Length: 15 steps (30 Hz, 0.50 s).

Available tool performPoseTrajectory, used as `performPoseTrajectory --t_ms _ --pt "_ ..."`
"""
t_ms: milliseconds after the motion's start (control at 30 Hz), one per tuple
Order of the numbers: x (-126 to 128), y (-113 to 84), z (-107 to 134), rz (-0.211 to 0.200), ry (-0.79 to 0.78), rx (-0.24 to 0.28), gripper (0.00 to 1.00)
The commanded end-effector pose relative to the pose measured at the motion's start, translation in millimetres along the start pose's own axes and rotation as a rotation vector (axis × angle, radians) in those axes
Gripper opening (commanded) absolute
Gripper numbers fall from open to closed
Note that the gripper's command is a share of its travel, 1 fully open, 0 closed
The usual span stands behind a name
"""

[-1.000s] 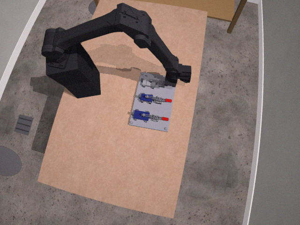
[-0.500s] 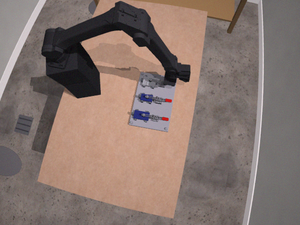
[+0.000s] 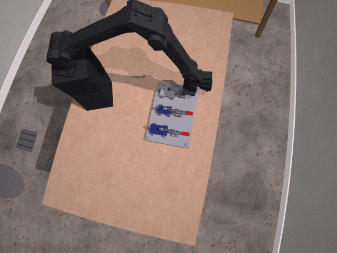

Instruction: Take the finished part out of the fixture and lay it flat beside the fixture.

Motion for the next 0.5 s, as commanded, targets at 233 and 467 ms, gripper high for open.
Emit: performPoseTrajectory --t_ms 233,467 --pt "3.4 -21.3 5.7 0.003 0.007 -0.009 0.0" --pt "3.6 -22.1 9.1 0.002 0.007 -0.011 0.0"
Point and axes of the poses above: the point where the finger pads meet when closed, its own y axis out along the fingers, its own x axis across the jaws, z = x × y, the point moved 9 cm from there along -y, back along the fingers, and after that the axes turned 2 degrees about -y, right-handed, at the moved point
